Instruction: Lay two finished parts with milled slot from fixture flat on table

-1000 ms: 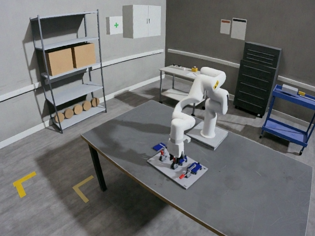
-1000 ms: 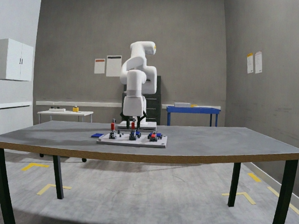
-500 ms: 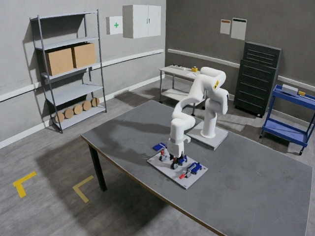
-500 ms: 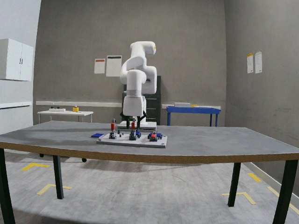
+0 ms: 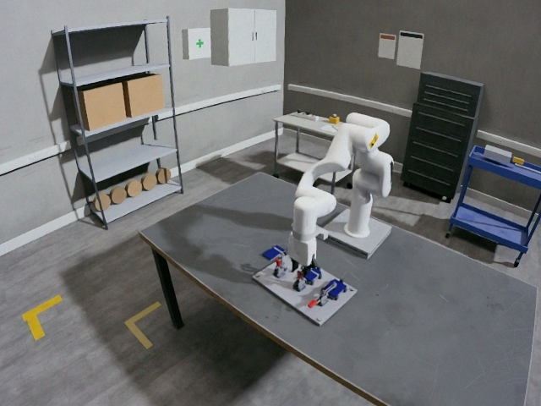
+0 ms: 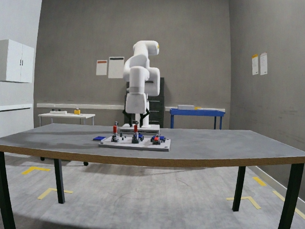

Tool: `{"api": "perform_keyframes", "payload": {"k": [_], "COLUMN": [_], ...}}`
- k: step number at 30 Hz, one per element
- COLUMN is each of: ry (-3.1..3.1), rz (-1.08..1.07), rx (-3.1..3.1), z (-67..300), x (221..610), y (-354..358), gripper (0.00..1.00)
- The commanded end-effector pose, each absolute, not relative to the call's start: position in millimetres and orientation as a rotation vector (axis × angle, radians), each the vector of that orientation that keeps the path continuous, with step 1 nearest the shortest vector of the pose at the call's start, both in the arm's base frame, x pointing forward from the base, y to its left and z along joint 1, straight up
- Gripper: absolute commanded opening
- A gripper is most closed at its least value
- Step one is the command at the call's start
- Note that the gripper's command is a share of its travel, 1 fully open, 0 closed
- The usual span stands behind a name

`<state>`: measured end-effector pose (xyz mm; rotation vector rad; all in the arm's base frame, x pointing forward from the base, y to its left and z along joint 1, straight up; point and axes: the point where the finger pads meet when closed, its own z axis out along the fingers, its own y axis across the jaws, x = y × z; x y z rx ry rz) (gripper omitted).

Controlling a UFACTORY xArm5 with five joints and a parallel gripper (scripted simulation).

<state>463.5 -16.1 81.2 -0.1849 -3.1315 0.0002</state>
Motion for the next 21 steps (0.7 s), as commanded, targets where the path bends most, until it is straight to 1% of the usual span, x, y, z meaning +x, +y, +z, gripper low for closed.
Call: {"api": "perform_keyframes", "payload": {"k": [1,10,21], "ry": [-3.134,-3.134,-3.134], "rz": [0.0,0.0,0.0], "rx": [-0.185,-0.185,-0.185], "z": [94.7,104.6,105.2], "x": [464.4,464.5,464.4], "y": [-16.1,-16.1,-16.1], "gripper": [0.48,0.48,0.48]}}
